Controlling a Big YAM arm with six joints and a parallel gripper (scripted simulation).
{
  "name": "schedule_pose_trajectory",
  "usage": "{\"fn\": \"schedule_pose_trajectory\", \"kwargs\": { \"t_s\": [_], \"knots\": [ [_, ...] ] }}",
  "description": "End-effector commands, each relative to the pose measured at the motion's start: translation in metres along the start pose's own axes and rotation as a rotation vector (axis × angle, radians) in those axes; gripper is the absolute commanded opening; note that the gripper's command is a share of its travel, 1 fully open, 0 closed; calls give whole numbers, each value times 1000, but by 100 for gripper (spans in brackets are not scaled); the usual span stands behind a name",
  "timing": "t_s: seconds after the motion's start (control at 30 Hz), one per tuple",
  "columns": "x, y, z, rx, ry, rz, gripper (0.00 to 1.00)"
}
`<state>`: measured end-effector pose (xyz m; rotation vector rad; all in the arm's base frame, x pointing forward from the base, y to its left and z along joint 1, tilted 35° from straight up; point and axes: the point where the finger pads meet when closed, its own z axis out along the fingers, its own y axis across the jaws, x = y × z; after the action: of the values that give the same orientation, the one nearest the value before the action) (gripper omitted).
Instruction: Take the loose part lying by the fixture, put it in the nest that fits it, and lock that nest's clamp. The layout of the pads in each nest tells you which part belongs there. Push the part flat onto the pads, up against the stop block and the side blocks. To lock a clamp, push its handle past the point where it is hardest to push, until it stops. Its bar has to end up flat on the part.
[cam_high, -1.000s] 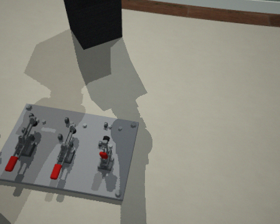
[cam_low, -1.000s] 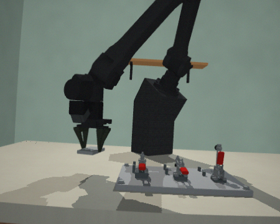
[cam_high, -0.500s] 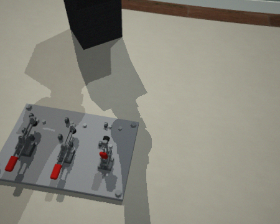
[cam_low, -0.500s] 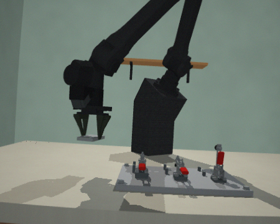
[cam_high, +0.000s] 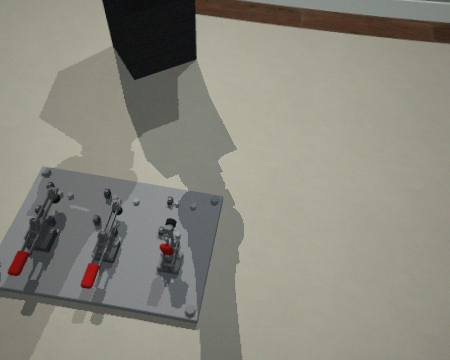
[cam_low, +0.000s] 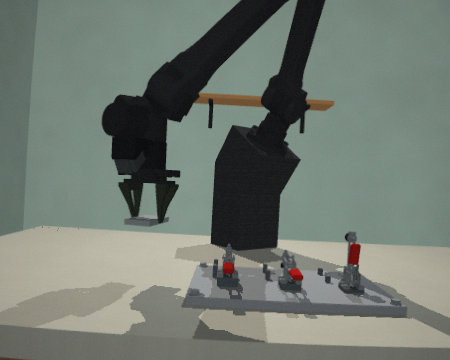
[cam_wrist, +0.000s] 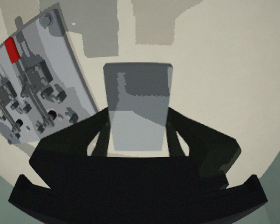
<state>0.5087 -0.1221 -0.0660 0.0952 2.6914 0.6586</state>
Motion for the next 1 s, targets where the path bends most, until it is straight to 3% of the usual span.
{"fn": "schedule_pose_trajectory", "kwargs": {
  "t_s": [0.0, 0.67, 0.97],
  "knots": [
    [-9, -9, -26, 14, -38, 10, 0],
    [-9, -9, -26, 14, -38, 8, 0],
    [-9, -9, -26, 17, -37, -126, 0]
  ]
}}
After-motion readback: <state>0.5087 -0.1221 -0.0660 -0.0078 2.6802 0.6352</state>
